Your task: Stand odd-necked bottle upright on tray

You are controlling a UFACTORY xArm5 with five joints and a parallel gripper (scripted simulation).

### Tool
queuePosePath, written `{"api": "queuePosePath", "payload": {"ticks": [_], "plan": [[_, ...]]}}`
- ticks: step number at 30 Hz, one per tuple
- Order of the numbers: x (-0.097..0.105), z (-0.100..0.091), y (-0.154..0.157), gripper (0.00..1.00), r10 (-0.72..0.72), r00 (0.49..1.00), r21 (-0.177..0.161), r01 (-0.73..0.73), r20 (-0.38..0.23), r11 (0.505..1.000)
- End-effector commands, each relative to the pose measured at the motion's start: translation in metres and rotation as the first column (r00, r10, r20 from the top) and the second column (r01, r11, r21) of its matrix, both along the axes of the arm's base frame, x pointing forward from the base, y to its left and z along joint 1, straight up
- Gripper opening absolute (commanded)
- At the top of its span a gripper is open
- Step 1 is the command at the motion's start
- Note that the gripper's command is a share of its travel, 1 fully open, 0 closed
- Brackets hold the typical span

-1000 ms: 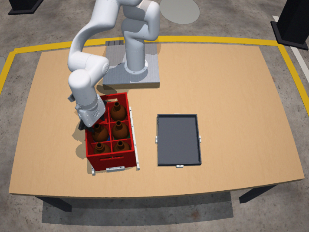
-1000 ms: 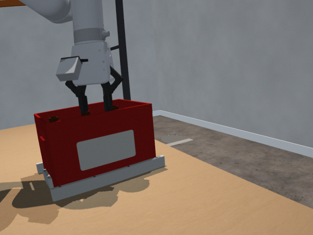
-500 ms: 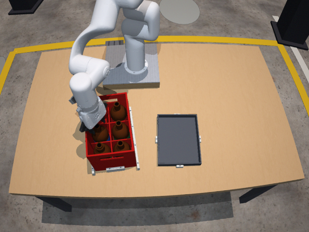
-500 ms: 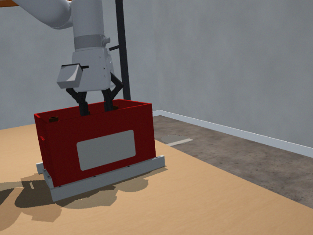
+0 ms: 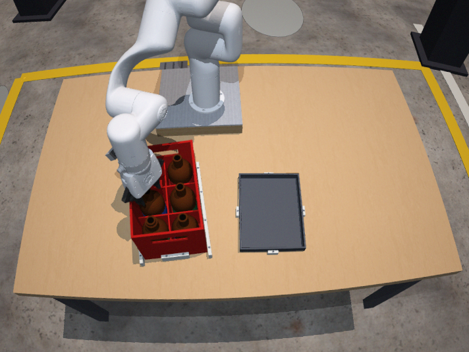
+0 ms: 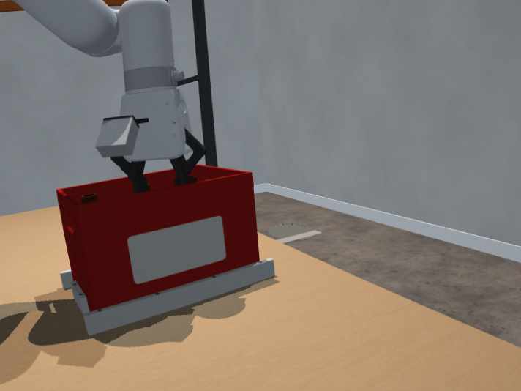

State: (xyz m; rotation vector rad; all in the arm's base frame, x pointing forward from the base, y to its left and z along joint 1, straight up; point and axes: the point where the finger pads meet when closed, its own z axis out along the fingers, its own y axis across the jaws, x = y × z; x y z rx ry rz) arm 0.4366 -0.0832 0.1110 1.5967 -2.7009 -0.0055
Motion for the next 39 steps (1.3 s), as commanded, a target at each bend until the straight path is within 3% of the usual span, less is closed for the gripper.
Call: {"api": "queuePosePath", "payload": {"ticks": [1,21,22,39], "plan": [[0.0013,-0.0007,-0.0002,0.65,0.0,1.0,-0.001,0.0,0.004,1.0],[0.0012,-0.0018,-0.0002,0.65,0.0,1.0,-0.001,0.0,0.004,1.0],[0.0012,-0.0018,-0.0002,0.0,0.0,1.0,-0.001,0.0,0.004,1.0],[0.0012,-0.0018,-0.0002,0.0,0.0,1.0,-0.001,0.0,0.004,1.0]]}}
